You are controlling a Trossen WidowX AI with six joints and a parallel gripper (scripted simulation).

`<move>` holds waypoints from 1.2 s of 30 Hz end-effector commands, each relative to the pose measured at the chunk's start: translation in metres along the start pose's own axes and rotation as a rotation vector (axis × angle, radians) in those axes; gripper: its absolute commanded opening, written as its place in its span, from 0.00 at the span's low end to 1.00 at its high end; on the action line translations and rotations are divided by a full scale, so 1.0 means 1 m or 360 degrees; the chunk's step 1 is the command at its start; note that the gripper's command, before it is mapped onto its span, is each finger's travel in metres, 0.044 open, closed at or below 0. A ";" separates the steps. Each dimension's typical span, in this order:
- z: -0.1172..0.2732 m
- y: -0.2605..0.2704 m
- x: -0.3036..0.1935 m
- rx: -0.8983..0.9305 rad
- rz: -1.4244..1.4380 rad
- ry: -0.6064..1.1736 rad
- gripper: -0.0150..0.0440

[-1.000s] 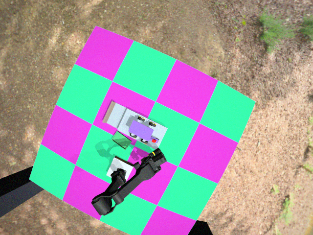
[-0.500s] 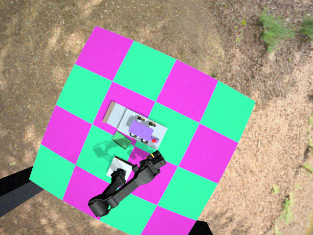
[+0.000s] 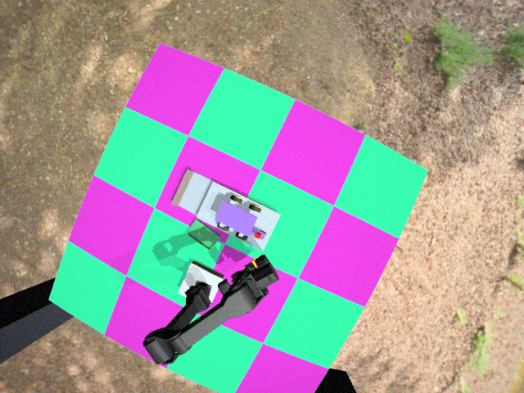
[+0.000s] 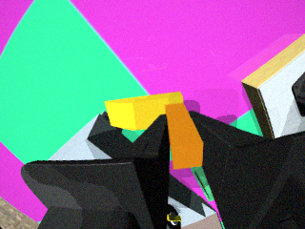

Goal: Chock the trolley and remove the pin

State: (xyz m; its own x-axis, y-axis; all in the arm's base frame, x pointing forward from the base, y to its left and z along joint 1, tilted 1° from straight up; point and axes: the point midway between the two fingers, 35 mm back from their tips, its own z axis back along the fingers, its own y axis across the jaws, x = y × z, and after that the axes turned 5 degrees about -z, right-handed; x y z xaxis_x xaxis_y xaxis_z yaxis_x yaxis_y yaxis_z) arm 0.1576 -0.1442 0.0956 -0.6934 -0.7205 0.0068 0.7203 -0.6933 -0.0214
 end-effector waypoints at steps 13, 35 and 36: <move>0.048 0.004 -0.001 0.0028 0.0008 0.0009 0.25; 0.070 0.008 -0.003 0.0031 0.0404 0.0004 0.25; 0.070 0.008 -0.003 0.0031 0.0460 0.0003 0.25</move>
State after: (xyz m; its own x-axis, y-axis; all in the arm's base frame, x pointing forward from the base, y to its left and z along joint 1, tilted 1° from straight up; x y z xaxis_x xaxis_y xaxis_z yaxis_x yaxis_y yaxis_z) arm 0.1661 -0.1485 0.1641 -0.5451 -0.8384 0.0053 0.8384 -0.5451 -0.0059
